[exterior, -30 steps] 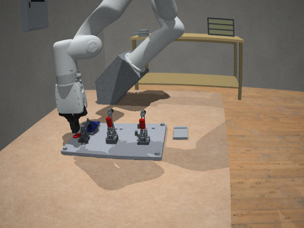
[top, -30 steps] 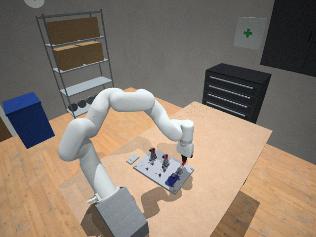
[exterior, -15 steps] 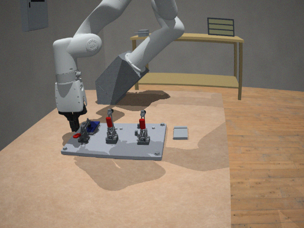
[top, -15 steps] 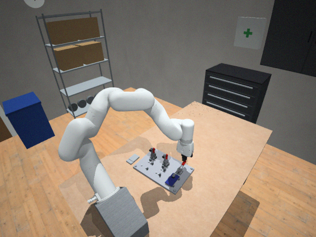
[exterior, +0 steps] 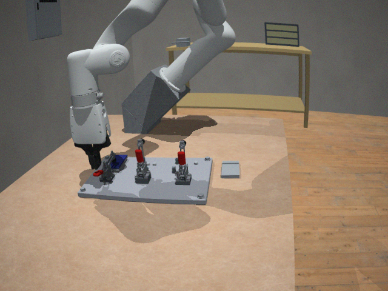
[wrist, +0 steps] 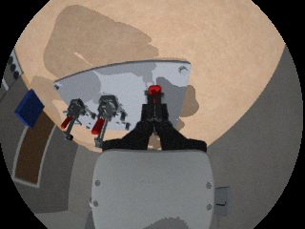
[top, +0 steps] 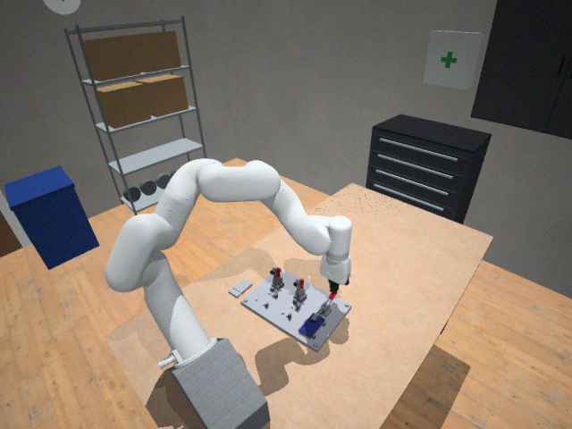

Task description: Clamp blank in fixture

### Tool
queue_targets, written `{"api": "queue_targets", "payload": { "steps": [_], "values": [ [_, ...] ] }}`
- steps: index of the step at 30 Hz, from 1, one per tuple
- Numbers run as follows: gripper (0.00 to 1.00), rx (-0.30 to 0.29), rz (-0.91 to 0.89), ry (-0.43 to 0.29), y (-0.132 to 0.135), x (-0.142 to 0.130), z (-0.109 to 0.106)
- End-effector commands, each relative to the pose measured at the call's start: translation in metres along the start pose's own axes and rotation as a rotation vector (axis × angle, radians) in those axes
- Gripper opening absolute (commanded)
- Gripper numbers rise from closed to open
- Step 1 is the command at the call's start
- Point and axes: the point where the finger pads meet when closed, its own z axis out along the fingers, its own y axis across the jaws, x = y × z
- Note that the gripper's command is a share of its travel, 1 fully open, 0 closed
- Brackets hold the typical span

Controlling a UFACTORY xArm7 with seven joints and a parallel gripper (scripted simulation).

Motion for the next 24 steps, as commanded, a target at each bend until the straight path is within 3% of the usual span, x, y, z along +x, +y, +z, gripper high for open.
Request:
{"api": "queue_targets", "payload": {
  "steps": [1, 24],
  "values": [
    [0.00, -0.003, 0.000, 0.003, 0.0017, 0.0017, 0.0007],
    [0.00, -0.003, 0.000, 0.003, 0.0018, 0.0018, 0.0031]
  ]
}}
